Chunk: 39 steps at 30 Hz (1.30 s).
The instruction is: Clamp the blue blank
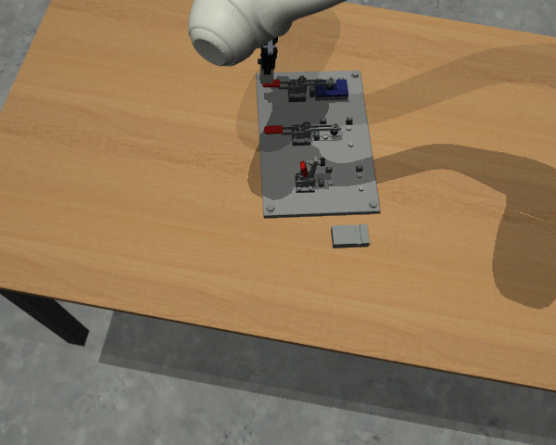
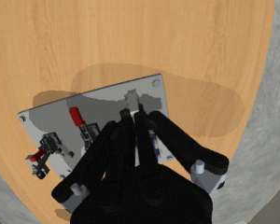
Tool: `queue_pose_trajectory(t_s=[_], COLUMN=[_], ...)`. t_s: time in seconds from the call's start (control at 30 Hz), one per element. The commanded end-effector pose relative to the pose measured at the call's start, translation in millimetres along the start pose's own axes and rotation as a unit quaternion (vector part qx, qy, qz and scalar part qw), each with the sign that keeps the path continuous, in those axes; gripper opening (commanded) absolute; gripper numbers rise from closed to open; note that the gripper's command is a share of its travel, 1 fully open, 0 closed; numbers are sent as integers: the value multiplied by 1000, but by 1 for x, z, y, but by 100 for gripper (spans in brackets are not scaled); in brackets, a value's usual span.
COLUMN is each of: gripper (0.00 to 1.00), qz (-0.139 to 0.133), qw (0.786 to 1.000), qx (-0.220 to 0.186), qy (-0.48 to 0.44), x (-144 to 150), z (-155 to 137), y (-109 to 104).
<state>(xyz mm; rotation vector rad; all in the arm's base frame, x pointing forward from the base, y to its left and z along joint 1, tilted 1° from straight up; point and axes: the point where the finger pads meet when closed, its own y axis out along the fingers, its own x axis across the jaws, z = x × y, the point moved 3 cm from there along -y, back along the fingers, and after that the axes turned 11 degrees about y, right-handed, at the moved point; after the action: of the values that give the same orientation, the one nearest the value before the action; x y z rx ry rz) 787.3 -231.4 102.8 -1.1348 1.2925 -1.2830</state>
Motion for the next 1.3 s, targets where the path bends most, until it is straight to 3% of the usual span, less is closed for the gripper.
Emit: queue_pose_trajectory(t_s=[0.0, 1.0, 1.27], gripper=[0, 0, 0], qz=[2, 2, 2], qw=[1000, 1000, 1000], qx=[-3, -3, -3], qy=[2, 2, 2], x=[-1, -1, 0], z=[-2, -2, -2], y=[6, 7, -11])
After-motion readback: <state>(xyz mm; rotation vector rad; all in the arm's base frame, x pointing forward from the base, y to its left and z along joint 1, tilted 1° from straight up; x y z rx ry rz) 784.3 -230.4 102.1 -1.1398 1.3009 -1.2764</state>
